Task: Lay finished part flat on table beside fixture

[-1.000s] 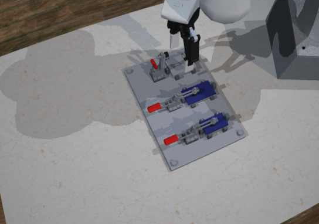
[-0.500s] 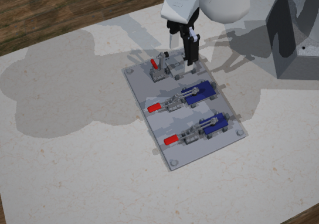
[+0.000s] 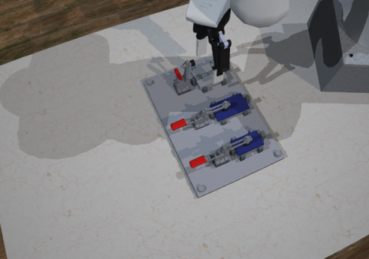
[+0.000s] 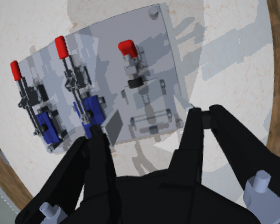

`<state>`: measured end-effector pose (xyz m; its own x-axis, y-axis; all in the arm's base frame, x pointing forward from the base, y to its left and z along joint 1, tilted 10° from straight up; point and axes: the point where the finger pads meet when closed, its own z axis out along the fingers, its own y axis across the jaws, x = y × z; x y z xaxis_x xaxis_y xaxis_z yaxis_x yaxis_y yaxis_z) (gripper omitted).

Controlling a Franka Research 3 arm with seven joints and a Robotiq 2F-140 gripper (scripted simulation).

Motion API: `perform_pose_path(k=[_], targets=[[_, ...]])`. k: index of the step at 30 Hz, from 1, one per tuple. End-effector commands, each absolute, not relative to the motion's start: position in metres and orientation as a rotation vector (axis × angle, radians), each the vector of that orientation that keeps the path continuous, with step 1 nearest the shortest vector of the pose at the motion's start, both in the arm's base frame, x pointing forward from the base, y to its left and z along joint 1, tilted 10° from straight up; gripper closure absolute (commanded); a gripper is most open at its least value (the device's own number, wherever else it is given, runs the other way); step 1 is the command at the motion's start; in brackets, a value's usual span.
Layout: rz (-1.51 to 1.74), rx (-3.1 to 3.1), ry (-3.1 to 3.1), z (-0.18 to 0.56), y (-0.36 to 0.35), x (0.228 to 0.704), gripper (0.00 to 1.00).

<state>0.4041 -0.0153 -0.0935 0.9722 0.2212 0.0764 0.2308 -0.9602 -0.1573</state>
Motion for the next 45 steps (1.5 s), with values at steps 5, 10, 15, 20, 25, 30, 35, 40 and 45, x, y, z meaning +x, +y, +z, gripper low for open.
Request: perform_pose_path(k=[5, 10, 15, 20, 25, 30, 35, 40, 45], targets=[[-0.086, -2.955, -0.334, -0.094, -0.016, 0.404, 0.42], [-0.086, -2.955, -0.334, -0.094, -0.016, 0.404, 0.42], [-0.086, -2.955, -0.334, -0.094, -0.016, 0.404, 0.42], [-0.086, -2.955, -0.334, -0.094, -0.016, 0.404, 0.42], [-0.086, -2.955, -0.334, -0.094, -0.016, 0.404, 0.42], [-0.086, -2.955, -0.334, -0.096, -0.015, 0.404, 0.42], [-0.086, -2.955, -0.334, -0.1, -0.015, 0.404, 0.42], [-0.086, -2.955, -0.334, -0.103, -0.014, 0.405, 0.42], [-0.086, -2.955, -0.334, -0.11, -0.013, 0.405, 0.42]])
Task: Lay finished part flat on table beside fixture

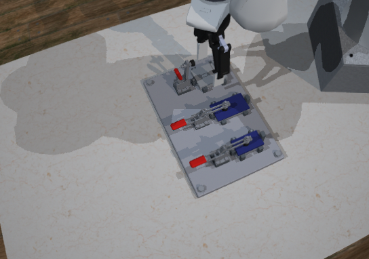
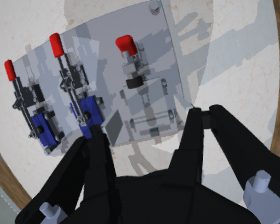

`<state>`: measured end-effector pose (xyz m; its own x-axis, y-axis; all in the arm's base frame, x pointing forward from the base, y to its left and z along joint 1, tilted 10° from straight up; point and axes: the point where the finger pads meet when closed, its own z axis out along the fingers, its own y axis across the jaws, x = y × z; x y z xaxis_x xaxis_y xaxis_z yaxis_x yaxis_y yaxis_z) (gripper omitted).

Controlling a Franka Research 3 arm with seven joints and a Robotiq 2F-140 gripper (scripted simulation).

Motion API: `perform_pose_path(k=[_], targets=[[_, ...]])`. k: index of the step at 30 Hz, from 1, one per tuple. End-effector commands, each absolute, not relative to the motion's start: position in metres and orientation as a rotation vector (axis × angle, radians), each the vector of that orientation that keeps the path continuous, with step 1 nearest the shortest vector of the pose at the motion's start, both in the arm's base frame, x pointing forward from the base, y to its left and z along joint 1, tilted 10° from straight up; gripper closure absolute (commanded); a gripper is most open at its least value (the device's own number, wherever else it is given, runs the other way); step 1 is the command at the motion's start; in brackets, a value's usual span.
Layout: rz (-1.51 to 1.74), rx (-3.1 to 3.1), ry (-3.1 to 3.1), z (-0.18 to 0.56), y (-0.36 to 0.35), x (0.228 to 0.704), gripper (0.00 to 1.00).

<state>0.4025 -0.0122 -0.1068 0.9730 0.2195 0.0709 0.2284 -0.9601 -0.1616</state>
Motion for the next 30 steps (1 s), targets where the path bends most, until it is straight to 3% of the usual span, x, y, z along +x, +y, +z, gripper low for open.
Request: perform_pose_path(k=[1, 30], targets=[[-0.086, -2.955, -0.334, -0.111, -0.013, 0.405, 0.42], [-0.086, -2.955, -0.334, -0.127, -0.01, 0.405, 0.42]])
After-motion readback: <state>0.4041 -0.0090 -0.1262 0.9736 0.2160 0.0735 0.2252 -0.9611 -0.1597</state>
